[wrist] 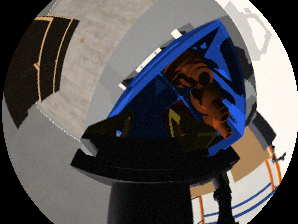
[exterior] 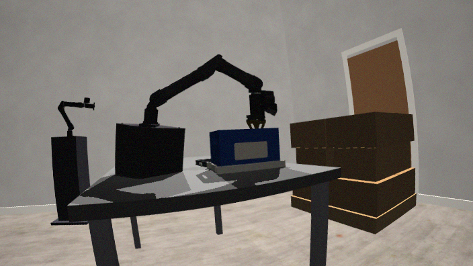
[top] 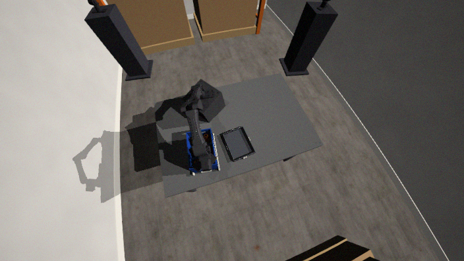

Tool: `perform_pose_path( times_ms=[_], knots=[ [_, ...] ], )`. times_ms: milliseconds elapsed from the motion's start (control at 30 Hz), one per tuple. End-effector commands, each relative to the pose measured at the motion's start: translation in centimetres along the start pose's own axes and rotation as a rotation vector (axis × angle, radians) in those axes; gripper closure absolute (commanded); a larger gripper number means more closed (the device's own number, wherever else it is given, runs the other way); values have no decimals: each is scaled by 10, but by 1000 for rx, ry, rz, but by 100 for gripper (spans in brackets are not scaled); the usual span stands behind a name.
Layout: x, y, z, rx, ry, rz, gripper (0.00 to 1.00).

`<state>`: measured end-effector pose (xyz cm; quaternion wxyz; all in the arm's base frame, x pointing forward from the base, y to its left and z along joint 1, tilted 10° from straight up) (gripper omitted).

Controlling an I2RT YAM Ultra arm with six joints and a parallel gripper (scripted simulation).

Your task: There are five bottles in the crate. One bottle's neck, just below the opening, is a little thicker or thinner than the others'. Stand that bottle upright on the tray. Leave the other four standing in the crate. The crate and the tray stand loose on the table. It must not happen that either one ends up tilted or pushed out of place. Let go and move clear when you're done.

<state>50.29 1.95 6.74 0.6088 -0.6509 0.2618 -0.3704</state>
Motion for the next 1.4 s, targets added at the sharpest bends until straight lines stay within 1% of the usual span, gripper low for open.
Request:
perform_pose_path(
  times_ms=[0, 67, 100, 1367],
  knots=[
    [6, -12, 2, 35, 4, -24, 39],
    [6, -12, 2, 35, 4, -24, 39],
    [6, -12, 2, 35, 4, -24, 100],
    [6, -12, 2, 35, 4, -24, 100]
  ],
)
Point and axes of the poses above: the point where the finger pads meet when closed, its own y axis out along the fingers, its own z axis across the jaws, x = y × z, the point moved 7 cm from there along -y, back along the fingers, and after that the axes turned 12 degrees about y, right-handed, at the moved point
